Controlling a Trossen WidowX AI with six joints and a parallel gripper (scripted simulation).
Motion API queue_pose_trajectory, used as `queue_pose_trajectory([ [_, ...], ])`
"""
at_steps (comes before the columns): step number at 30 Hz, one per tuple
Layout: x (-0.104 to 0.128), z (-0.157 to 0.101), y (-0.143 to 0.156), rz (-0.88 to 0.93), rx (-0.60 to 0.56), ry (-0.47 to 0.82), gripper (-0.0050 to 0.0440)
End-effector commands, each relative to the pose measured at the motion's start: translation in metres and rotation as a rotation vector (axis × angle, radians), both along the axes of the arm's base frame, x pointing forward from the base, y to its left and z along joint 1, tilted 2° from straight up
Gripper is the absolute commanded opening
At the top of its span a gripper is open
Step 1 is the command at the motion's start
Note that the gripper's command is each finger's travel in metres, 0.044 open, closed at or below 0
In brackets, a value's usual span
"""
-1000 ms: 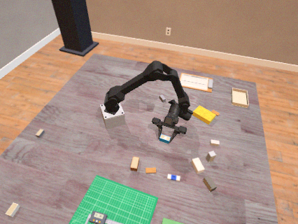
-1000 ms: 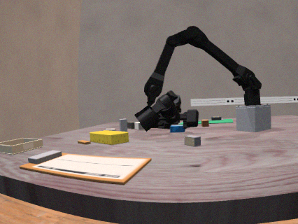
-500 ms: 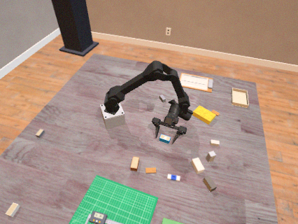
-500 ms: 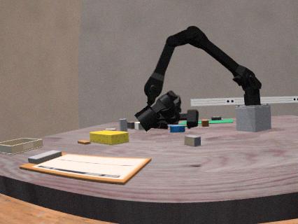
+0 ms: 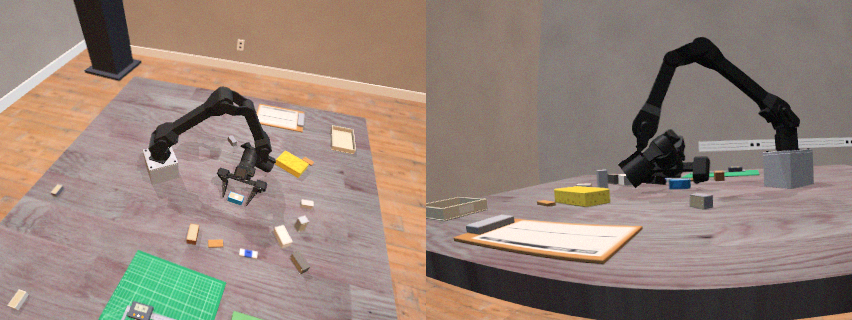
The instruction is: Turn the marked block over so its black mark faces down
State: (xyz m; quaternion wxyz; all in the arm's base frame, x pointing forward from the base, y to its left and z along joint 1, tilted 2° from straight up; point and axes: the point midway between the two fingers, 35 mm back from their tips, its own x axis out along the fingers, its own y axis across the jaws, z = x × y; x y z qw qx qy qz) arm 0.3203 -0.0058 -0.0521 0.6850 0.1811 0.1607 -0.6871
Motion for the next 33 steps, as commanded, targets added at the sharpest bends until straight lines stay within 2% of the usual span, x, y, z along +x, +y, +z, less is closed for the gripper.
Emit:
queue_pose_trajectory([
  [1, 0.006, 0.004, 0.001, -0.001, 0.009, -0.022, 0.044],
  [8, 0.006, 0.005, 0.001, -0.001, 0.01, -0.022, 0.044],
  [14, 0.005, 0.016, -0.004, 0.0, 0.009, -0.03, 0.044],
  [33, 0.001, 0.076, -0.046, 0.0, 0.005, -0.029, 0.044],
])
